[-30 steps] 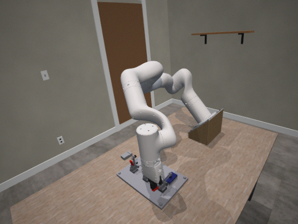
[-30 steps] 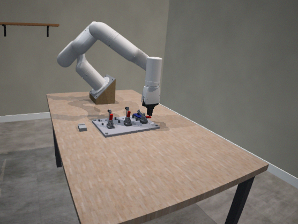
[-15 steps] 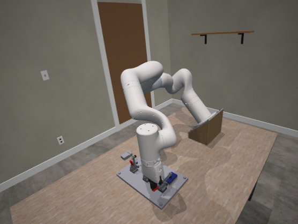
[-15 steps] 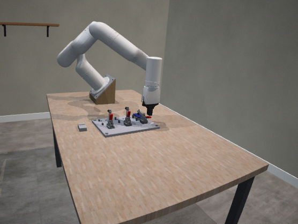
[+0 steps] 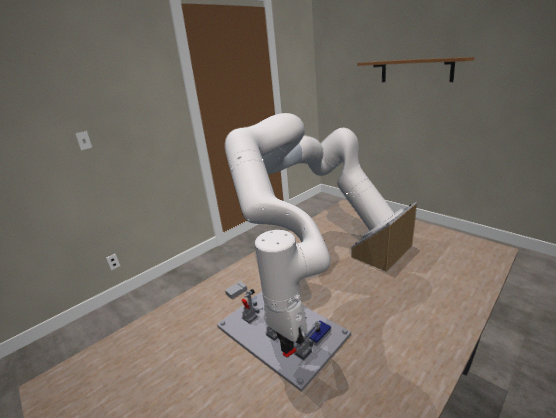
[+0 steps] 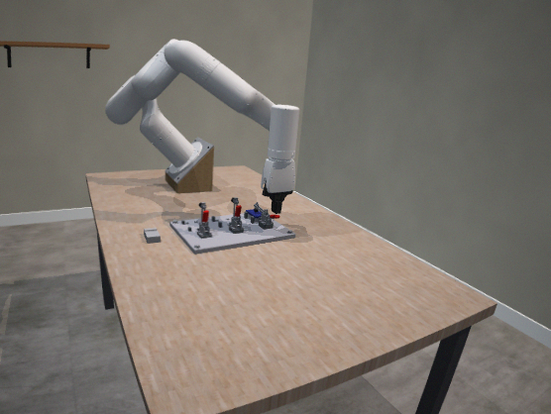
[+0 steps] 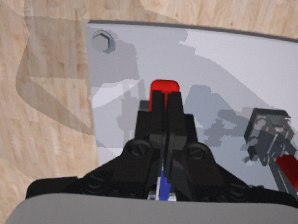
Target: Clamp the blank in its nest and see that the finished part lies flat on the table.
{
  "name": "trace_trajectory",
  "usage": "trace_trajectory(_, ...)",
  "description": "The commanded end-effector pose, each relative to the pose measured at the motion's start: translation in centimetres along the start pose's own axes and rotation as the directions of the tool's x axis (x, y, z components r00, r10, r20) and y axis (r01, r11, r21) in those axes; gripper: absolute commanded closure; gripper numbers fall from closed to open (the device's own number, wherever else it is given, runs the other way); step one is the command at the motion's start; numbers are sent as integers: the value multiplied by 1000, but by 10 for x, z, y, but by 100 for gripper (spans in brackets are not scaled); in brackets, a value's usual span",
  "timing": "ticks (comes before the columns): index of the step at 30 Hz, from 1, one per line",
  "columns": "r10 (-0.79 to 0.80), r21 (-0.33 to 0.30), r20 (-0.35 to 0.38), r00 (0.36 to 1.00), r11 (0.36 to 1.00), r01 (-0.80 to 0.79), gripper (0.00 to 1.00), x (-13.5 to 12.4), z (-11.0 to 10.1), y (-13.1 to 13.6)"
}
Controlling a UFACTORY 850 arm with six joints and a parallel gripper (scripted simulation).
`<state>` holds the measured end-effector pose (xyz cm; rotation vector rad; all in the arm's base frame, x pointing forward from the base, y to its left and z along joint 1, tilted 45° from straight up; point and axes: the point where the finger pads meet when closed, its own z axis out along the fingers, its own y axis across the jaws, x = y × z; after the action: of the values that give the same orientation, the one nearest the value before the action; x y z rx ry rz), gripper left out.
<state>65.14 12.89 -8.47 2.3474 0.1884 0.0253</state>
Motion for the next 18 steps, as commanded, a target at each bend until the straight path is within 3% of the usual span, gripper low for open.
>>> trace_trajectory(1,1,1,-2,1000,1000,-1,100,1,-2,0)
trace_trajectory(18,1,1,-2,1000,1000,-1,100,1,-10,0)
